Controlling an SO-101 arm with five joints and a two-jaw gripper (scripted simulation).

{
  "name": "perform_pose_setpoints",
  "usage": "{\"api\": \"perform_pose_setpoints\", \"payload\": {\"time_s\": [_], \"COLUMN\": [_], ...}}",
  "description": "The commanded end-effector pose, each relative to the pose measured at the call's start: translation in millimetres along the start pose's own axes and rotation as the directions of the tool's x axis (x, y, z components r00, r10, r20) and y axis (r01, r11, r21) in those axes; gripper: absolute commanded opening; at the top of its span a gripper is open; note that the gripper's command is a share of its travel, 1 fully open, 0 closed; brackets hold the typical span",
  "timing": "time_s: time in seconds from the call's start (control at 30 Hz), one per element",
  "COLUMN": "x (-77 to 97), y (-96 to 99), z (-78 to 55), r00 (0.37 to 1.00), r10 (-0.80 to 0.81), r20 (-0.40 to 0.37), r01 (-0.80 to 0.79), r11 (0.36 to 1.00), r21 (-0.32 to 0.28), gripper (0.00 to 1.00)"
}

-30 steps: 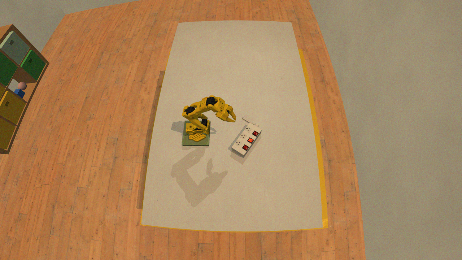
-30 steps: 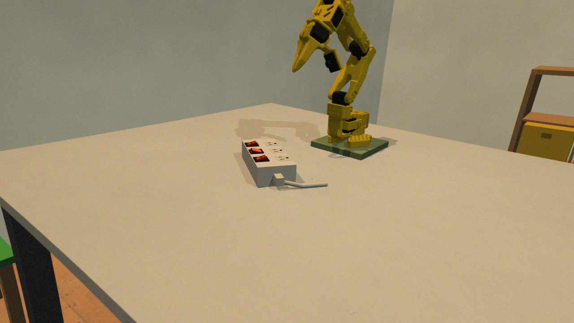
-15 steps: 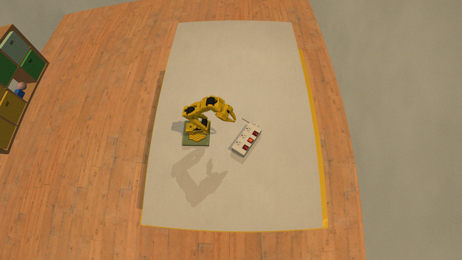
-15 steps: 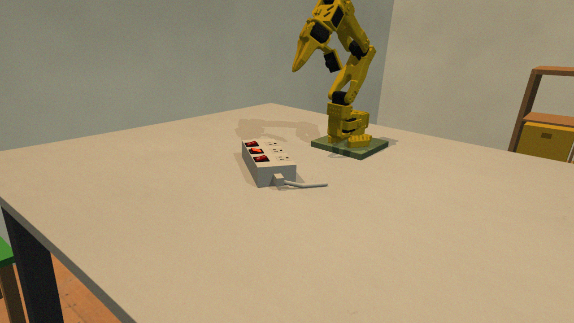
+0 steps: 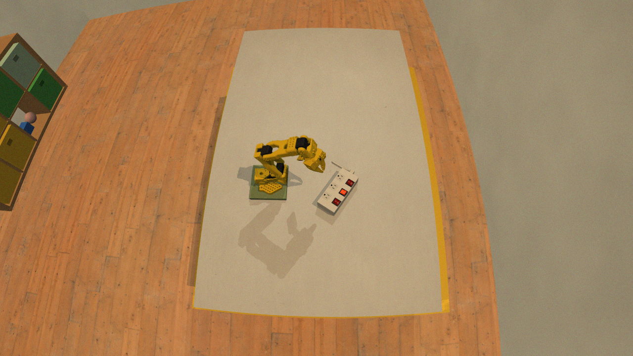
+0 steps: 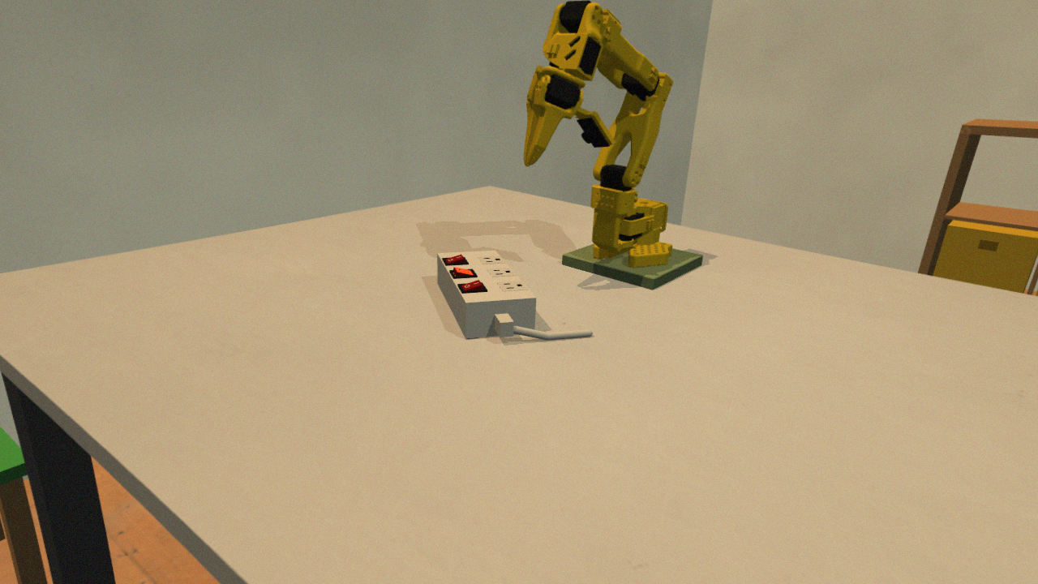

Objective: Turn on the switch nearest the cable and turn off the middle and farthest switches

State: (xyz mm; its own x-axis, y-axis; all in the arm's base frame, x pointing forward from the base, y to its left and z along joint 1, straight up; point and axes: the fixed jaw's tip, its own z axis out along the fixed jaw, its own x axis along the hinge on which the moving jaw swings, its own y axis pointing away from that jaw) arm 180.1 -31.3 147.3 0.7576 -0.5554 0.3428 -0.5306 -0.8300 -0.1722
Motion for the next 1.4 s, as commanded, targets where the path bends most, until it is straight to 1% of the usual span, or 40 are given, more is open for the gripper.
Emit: {"api": "perform_pose_setpoints", "payload": {"time_s": [0.0, 0.1, 0.23, 0.6, 1.37], "x": [-6.7, -10.0, -11.8, -12.8, -22.2], "y": [5.0, 6.7, 7.6, 8.1, 12.9], "z": [14.7, 20.8, 23.9, 23.7, 20.9], "r00": [0.995, 0.991, 0.987, 0.987, 0.987], "r10": [0.027, 0.034, 0.038, 0.038, 0.044], "r20": [0.093, 0.133, 0.153, 0.154, 0.152], "r01": [-0.022, -0.024, -0.025, -0.025, -0.031], "r11": [0.998, 0.997, 0.996, 0.996, 0.996], "r21": [-0.051, -0.073, -0.085, -0.085, -0.085], "gripper": [0.0, 0.0, 0.0, 0.0, 0.0]}}
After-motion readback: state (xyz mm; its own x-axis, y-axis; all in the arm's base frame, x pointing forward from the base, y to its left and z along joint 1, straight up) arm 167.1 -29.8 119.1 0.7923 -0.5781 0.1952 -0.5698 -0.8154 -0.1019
